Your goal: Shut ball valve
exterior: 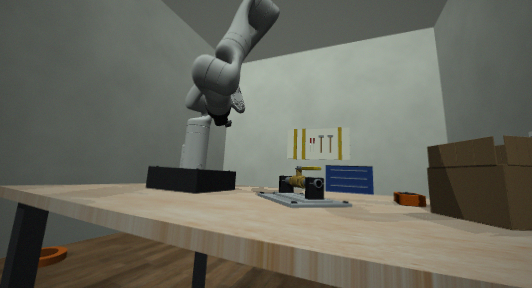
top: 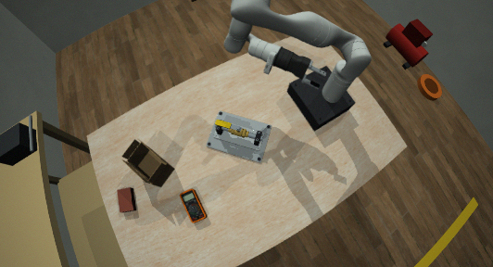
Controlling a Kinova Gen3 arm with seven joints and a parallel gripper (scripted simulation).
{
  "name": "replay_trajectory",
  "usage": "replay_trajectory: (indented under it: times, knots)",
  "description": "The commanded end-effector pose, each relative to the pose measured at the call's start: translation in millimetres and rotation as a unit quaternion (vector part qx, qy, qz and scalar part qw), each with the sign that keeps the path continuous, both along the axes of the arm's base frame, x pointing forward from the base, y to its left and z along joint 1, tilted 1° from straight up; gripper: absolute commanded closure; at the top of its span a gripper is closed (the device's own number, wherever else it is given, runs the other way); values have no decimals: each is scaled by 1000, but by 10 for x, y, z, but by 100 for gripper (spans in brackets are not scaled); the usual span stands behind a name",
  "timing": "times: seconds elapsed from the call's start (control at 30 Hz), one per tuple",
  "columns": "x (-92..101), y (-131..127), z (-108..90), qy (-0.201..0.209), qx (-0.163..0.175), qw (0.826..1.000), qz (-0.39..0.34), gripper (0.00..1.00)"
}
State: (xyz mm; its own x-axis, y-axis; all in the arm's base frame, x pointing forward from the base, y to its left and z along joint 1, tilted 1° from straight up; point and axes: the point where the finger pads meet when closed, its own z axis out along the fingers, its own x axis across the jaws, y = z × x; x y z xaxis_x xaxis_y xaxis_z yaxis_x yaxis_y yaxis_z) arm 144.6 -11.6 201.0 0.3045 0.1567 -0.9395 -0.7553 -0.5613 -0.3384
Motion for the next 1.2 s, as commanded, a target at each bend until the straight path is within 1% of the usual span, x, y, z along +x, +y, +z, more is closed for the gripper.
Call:
replay_trajectory:
  times: [0.0, 0.9, 1.1, 1.17]
  knots:
    - [1, 0, 4, 0, 0, 1000, 0, 0]
    - [2, -1, 4, -1, 0, 1000, 0, 0]
    - [30, -10, -6, -7, -2, 1000, 5, 0]
    - [66, -21, -18, -15, -4, 1000, 10, 0]
